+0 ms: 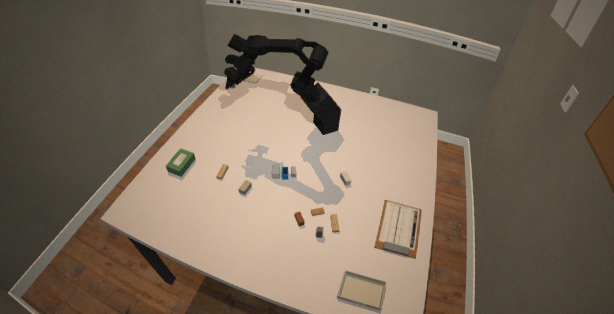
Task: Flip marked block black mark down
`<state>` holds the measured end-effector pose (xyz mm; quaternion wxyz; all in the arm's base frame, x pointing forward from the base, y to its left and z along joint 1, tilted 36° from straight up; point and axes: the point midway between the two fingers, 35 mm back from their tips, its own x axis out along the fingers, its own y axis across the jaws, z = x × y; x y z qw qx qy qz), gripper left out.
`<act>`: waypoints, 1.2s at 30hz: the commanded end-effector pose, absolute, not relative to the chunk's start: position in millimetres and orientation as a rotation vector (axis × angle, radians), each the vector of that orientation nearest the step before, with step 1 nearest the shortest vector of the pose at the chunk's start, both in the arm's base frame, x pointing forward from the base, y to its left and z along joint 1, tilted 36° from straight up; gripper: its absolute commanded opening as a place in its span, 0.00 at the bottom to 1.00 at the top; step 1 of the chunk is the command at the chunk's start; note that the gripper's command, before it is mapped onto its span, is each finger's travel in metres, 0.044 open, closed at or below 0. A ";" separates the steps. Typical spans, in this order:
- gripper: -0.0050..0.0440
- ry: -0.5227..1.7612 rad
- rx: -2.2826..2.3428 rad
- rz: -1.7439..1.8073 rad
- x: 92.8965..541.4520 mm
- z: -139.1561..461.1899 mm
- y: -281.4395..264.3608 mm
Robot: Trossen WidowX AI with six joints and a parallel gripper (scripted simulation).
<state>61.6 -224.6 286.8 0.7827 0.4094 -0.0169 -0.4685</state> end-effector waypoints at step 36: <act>1.00 0.124 0.233 -0.403 254.2 300.1 -152.8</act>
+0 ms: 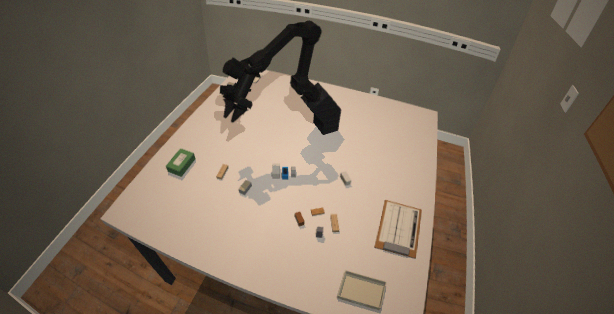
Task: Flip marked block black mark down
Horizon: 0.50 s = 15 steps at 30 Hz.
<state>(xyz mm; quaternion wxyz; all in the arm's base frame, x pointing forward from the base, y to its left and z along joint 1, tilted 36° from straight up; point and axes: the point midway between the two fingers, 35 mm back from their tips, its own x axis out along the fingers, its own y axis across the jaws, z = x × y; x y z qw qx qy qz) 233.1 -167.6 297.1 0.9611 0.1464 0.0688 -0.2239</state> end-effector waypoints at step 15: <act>1.00 -0.012 0.021 -0.066 312.9 318.0 -28.4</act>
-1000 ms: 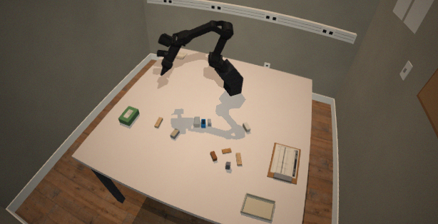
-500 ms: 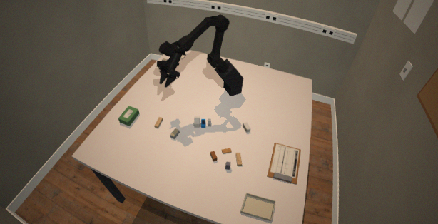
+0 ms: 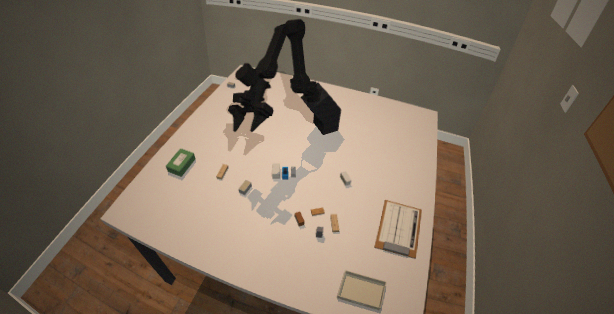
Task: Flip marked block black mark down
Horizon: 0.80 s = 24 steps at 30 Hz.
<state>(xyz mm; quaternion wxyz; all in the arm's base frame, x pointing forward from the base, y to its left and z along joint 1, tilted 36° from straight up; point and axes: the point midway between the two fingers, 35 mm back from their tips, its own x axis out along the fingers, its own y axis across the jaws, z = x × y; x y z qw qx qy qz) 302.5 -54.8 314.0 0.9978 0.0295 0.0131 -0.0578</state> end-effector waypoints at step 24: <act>1.00 0.692 -1.175 0.130 368.5 155.7 -32.3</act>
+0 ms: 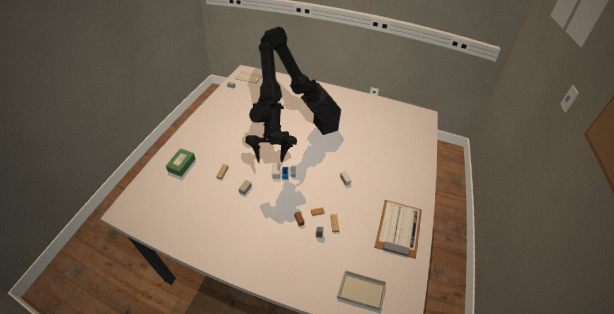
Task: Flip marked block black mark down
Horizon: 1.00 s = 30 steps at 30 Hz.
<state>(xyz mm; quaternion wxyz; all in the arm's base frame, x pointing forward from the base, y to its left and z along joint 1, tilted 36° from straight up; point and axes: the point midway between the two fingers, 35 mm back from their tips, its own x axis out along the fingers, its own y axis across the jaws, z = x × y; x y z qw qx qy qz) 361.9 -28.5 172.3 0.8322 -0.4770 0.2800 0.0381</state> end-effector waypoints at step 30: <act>1.00 1.141 -1.950 0.823 343.2 41.9 -56.0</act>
